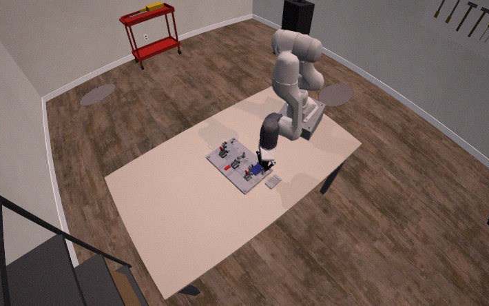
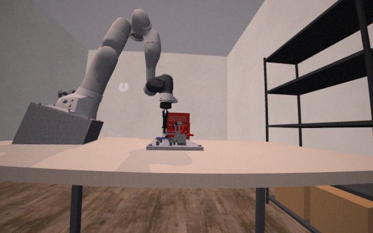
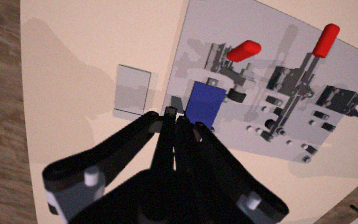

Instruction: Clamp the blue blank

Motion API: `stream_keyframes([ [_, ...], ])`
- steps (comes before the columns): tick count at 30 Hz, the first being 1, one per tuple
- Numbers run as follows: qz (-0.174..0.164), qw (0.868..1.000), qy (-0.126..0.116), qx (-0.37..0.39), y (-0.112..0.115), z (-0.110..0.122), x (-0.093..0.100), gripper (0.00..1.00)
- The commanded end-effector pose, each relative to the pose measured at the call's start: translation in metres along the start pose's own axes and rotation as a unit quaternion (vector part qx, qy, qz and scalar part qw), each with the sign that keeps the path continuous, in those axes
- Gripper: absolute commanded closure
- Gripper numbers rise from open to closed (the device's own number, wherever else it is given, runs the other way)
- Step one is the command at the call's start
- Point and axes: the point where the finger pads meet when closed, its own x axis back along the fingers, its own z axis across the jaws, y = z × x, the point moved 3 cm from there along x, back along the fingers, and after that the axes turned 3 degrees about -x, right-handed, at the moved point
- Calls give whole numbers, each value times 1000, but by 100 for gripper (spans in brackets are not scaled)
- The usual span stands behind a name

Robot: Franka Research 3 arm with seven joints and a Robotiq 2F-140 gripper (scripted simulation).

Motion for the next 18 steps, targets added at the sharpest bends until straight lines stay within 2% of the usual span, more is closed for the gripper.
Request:
stream_keyframes([
  [1,2,1000,-1,2,-1,1,1,100],
  [18,2,1000,-1,2,-1,5,1,100],
])
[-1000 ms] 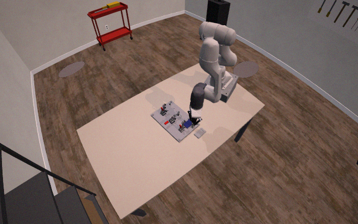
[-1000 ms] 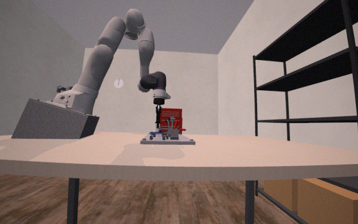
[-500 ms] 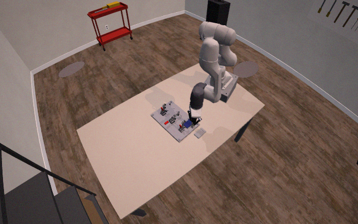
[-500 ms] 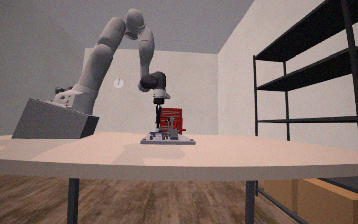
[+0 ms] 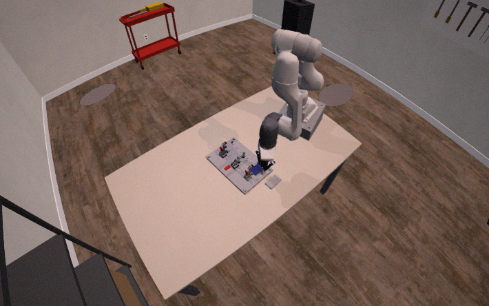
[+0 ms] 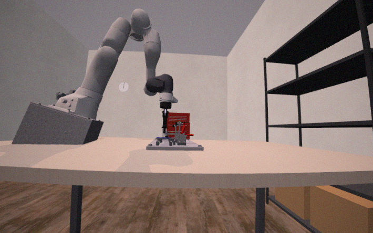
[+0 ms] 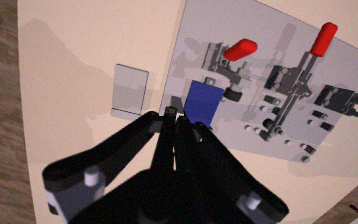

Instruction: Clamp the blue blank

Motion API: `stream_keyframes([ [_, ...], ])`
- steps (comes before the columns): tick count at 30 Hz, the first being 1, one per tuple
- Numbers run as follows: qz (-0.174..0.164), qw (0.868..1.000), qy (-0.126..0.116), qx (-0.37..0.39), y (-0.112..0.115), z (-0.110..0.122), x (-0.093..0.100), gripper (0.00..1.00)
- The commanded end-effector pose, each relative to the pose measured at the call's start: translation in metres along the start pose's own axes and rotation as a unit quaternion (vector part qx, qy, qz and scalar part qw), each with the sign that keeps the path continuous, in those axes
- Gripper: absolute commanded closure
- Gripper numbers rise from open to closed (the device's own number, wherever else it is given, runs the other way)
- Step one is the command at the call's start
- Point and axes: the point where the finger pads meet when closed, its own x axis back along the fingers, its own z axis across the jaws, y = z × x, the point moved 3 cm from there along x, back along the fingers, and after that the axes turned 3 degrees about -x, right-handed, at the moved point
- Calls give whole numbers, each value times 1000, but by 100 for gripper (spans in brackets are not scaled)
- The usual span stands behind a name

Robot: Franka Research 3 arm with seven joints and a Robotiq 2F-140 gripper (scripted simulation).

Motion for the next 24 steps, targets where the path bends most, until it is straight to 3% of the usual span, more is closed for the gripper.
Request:
stream_keyframes([
  [1,2,1000,-1,2,-1,1,1,100],
  [24,2,1000,-1,2,-1,9,1,100],
])
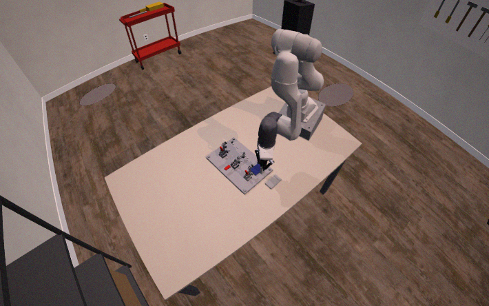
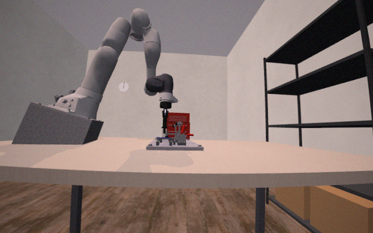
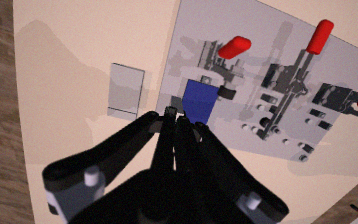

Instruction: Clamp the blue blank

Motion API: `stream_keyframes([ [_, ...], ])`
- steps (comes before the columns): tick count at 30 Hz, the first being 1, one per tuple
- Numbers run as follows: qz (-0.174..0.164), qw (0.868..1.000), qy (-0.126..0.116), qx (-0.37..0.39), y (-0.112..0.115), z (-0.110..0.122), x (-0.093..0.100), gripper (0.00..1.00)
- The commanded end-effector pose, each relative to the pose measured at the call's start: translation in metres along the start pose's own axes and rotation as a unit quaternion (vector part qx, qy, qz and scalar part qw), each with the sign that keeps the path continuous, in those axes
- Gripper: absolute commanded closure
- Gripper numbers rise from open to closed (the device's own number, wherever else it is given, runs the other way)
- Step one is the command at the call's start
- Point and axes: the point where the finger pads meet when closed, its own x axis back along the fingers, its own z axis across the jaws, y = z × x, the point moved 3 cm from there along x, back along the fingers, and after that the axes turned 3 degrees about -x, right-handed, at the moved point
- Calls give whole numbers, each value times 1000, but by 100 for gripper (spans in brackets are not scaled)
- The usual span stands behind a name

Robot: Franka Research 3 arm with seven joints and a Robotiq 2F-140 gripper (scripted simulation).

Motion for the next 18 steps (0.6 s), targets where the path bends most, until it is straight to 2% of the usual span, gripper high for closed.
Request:
stream_keyframes([
  [1,2,1000,-1,4,-1,2,1,100],
  [18,2,1000,-1,4,-1,5,1,100],
])
